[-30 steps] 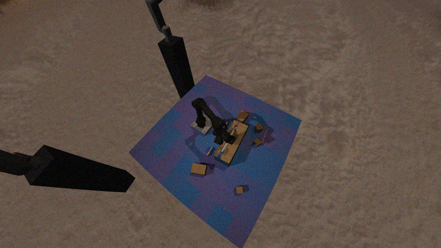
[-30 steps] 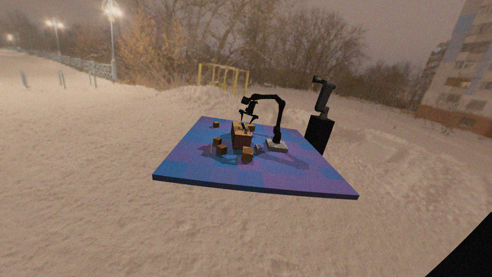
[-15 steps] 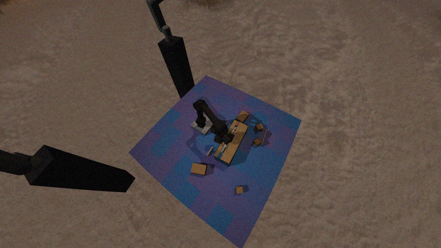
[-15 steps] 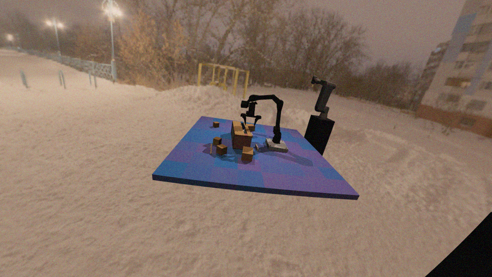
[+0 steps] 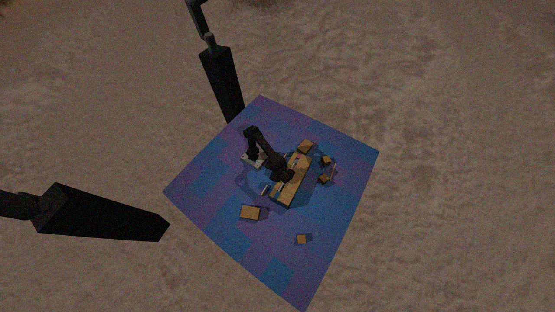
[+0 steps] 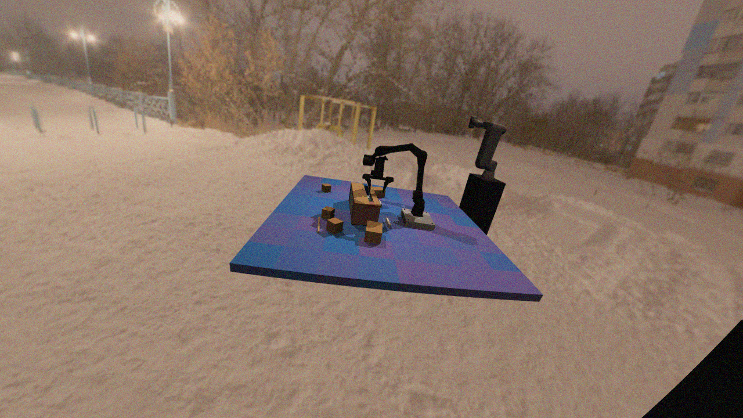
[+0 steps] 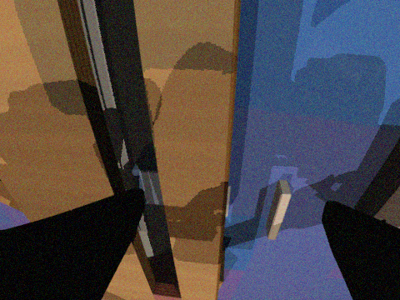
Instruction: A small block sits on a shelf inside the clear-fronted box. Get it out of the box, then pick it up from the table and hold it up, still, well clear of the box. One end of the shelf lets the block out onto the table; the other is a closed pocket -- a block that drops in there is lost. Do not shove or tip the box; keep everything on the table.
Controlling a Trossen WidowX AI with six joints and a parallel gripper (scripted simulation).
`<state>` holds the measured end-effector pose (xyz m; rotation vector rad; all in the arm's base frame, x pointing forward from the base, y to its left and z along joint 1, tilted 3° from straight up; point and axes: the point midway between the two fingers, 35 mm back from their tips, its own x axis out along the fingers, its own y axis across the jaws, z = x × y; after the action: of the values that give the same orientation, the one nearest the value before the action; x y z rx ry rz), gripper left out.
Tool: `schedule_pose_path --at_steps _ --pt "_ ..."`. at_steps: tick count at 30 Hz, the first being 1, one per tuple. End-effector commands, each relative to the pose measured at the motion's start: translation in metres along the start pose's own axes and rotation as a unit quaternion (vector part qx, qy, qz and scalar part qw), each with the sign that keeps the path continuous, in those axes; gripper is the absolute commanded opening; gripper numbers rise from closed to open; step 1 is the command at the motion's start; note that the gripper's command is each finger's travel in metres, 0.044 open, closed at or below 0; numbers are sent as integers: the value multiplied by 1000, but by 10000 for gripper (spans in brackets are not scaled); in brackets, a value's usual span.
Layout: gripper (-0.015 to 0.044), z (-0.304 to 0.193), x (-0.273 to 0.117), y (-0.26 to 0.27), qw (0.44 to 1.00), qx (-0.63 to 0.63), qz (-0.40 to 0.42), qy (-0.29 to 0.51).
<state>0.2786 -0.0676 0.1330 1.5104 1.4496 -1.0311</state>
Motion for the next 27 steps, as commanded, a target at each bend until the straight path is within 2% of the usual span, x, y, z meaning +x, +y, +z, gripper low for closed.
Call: schedule_pose_path --at_steps 1,27 --pt "400 3 9 0 1000 -2 -3 3" --pt "400 19 48 0 1000 -2 -3 3"
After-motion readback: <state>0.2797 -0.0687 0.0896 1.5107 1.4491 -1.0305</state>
